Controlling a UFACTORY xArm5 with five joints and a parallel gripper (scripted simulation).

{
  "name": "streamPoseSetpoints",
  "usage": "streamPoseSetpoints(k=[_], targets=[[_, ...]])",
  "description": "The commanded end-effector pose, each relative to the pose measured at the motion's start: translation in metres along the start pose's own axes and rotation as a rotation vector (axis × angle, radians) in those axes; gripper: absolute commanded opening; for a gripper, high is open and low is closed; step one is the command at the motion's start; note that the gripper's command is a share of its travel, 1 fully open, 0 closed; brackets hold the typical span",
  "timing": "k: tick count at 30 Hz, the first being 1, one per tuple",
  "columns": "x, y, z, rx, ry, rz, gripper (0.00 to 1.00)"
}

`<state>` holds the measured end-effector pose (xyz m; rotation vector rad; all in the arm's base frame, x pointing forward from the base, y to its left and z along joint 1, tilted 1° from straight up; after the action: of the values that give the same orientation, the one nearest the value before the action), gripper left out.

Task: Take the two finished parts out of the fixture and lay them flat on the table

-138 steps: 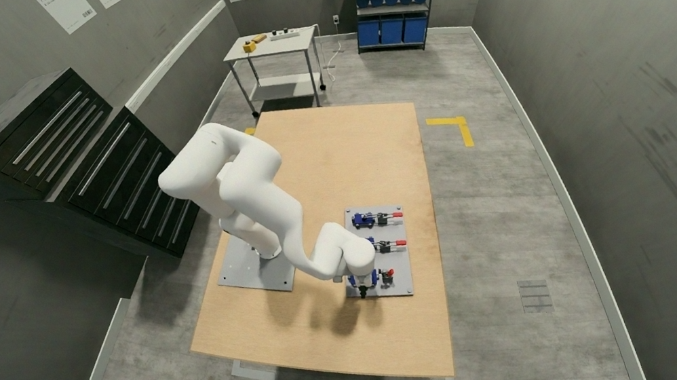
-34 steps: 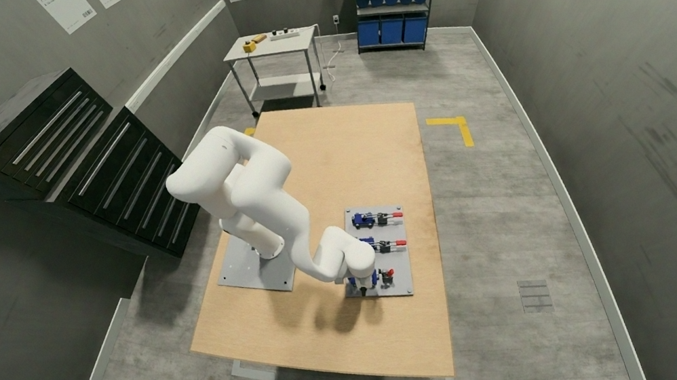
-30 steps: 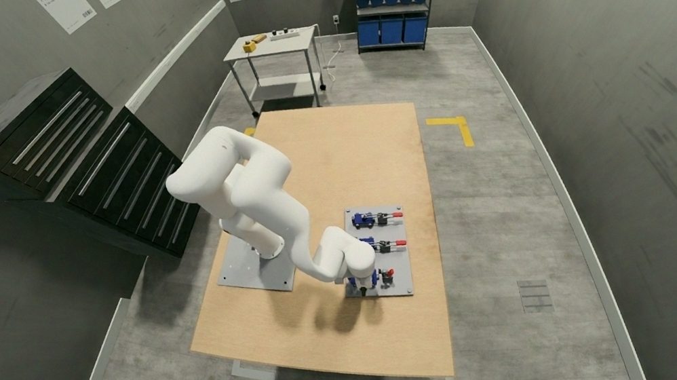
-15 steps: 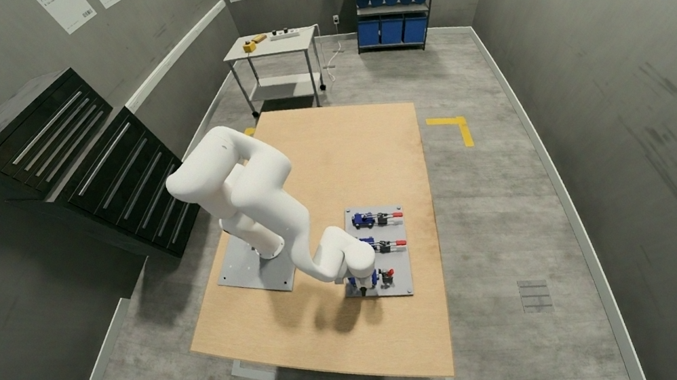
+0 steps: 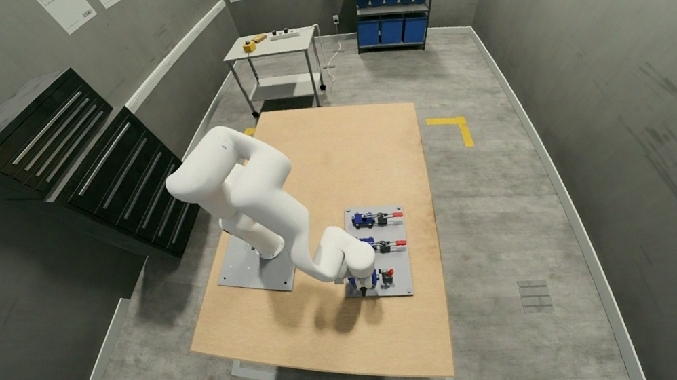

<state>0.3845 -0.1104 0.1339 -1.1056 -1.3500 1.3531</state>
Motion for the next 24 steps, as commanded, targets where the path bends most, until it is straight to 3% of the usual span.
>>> streamPoseSetpoints(k=[1,24], targets=[[-0.001,-0.002,-0.001,-0.004,0.000,0.002,0.00],[0.000,-0.020,-0.001,-0.004,0.000,0.002,0.00]])
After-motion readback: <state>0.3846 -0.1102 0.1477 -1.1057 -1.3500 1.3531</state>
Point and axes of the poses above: the point where the finger pads meet when closed, its own y axis out along the fingers, its own x axis across the jaws, z = x × y, the point moved 10 cm from there along -y, back along the fingers, and after that the axes turned 7 degrees about -y, right-handed, at the moved point
